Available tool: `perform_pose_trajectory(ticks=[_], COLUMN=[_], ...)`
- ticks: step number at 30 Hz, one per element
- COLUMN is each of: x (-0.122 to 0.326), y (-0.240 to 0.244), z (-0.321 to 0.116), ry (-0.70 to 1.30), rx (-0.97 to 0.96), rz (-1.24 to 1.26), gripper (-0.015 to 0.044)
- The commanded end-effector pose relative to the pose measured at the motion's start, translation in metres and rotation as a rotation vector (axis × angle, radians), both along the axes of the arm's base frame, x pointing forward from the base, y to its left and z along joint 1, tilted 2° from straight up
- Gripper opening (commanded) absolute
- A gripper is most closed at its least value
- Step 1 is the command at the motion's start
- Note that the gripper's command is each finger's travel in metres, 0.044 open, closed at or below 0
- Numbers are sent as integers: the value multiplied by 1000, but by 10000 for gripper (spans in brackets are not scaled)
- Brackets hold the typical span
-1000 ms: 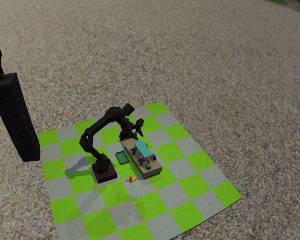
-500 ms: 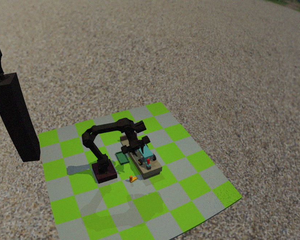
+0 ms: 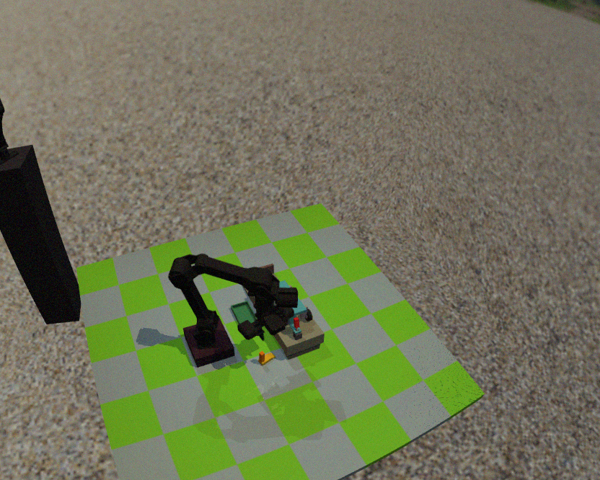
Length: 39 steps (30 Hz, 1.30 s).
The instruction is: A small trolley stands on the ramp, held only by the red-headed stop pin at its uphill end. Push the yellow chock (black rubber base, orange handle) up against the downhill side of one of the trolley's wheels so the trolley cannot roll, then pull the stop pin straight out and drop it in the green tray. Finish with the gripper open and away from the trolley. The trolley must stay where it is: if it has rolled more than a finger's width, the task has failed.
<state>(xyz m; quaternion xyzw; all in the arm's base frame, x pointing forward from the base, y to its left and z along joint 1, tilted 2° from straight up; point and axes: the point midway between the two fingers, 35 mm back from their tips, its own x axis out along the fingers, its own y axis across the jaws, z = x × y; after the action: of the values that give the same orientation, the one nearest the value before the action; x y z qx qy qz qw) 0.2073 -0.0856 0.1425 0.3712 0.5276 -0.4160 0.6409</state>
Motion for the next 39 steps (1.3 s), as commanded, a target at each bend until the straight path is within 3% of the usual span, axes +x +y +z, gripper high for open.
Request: perform_pose_trajectory(ticks=[1,20,39], x=[-13,-16,-15], y=[-5,-8,-9], z=[-20,-70,-94], ry=[50,64,64], rx=[69,100,100], rz=[69,97,97], gripper=[190,190,190])
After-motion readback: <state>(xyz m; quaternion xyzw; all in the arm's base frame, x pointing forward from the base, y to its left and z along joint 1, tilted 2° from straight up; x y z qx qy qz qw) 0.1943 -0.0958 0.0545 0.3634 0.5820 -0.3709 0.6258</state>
